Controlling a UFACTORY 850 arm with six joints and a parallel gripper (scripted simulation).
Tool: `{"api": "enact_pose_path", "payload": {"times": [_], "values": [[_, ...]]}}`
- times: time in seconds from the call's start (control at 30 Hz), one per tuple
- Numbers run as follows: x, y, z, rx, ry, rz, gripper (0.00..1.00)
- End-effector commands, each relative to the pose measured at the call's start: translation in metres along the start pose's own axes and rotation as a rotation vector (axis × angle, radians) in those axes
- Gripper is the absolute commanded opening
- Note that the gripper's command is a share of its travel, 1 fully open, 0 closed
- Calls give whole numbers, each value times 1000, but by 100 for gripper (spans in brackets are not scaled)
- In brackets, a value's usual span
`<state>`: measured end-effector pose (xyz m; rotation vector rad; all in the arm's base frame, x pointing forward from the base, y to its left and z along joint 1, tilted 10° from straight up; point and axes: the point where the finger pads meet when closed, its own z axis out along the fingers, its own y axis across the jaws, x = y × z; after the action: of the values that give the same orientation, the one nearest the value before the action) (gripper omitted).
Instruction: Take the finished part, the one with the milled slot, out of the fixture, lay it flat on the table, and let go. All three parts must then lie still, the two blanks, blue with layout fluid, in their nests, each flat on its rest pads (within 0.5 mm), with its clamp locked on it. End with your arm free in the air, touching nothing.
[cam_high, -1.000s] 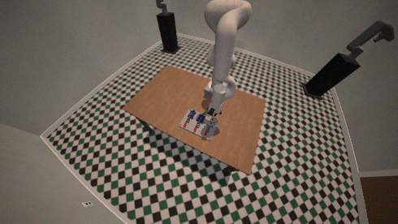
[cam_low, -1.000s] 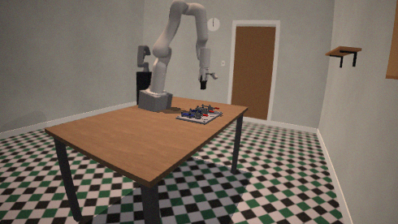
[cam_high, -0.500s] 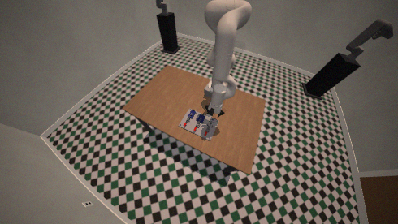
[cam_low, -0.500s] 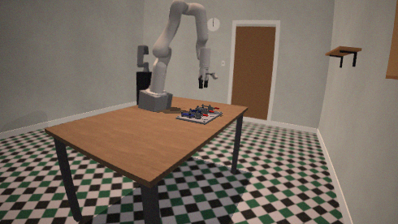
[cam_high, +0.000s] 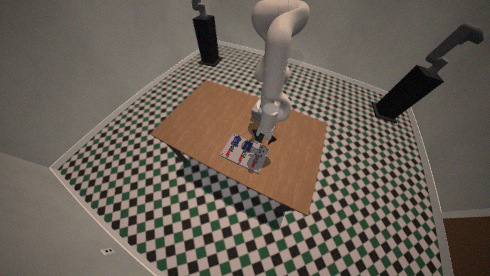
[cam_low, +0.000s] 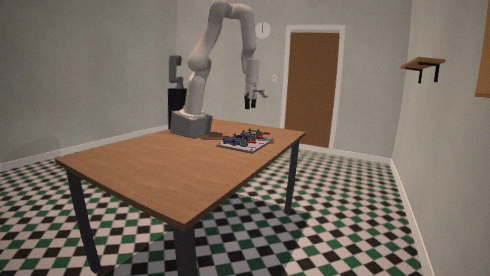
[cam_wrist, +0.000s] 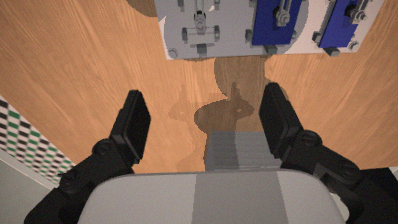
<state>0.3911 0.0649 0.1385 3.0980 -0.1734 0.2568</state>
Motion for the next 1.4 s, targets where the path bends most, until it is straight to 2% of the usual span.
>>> {"api": "enact_pose_path", "payload": {"times": [0.0,0.3,0.33,1.37], "values": [[1,0,0,0,1,0,100],[1,0,0,0,1,0,100],[1,0,0,0,1,0,47],[1,0,0,0,1,0,47]]}}
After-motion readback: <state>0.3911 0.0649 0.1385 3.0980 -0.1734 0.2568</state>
